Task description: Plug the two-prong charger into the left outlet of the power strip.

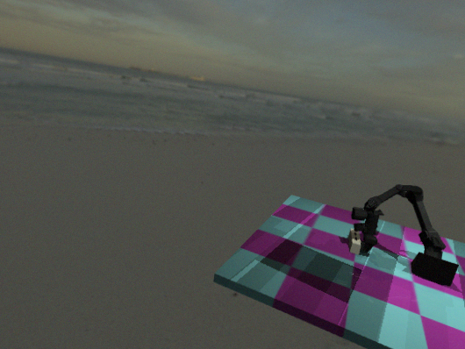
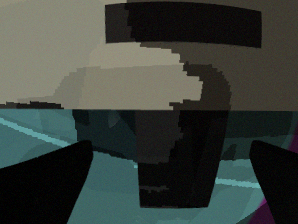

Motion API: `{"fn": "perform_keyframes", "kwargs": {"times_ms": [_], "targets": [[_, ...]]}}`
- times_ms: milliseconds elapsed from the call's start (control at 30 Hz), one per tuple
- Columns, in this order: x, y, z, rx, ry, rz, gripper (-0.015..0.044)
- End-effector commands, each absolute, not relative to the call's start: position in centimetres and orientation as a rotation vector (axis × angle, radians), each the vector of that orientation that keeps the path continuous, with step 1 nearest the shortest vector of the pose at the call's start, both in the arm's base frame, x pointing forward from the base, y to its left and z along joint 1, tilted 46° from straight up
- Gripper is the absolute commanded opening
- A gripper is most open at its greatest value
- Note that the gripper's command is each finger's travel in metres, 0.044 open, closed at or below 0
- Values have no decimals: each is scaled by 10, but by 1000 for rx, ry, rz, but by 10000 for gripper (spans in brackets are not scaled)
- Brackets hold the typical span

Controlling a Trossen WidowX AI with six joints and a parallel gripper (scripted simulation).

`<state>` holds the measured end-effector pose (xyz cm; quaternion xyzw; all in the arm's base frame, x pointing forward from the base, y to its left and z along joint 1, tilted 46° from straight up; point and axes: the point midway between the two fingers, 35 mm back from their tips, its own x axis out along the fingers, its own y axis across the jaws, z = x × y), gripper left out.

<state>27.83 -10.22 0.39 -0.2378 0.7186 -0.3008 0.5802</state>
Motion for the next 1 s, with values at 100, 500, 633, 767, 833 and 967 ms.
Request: {"fn": "perform_keyframes", "kwargs": {"times_ms": [100,500,633,767,833,967], "targets": [[269,-101,5,-553,1679,-708,440],[255,-99,7,-554,1680,-708,440],[250,-99,7,-554,1680,-708,440],[246,-98,8,-554,1680,-708,440],[243,-98,8,-554,1680,-708,440],[239,-97,8,-554,1681,-707,440]]}}
